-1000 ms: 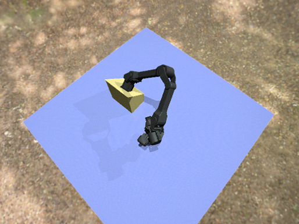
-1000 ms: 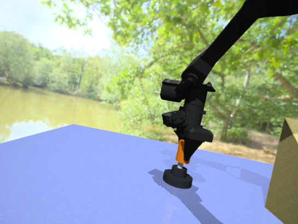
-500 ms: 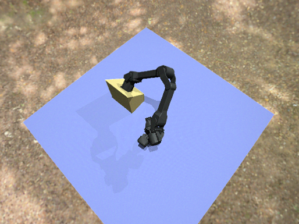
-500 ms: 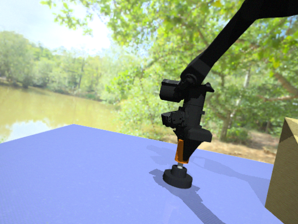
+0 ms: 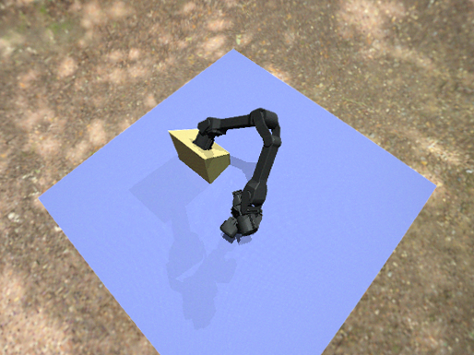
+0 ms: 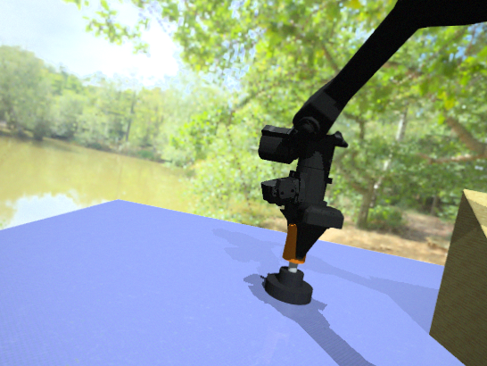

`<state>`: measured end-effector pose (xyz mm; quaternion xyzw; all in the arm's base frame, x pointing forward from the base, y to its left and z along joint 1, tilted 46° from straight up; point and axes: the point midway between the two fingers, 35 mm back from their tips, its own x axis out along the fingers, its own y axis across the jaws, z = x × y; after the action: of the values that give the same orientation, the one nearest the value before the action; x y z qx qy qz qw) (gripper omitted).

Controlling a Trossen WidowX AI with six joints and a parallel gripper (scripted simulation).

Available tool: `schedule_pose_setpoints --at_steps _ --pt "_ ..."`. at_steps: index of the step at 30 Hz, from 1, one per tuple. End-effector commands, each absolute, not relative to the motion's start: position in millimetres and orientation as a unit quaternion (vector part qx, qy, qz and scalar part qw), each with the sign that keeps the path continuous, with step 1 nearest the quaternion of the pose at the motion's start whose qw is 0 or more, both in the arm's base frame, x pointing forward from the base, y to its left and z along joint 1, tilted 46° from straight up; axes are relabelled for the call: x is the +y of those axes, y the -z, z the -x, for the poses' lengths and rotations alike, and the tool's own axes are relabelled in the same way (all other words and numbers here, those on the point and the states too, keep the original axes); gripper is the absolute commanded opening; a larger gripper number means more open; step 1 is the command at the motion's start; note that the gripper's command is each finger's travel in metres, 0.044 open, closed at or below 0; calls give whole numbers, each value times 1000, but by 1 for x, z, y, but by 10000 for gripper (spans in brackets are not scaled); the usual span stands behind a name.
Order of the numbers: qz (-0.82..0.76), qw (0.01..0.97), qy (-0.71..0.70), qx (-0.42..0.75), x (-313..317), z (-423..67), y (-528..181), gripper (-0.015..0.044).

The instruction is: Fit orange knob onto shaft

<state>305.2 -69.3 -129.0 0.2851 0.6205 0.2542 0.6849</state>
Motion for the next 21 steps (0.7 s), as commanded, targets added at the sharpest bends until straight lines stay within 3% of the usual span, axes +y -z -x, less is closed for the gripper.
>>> schedule_pose_setpoints --at_steps 1,21 --pt "-284 687 -254 619 -69 -305 128 0" --pt "-285 687 -254 619 -67 -303 131 0"
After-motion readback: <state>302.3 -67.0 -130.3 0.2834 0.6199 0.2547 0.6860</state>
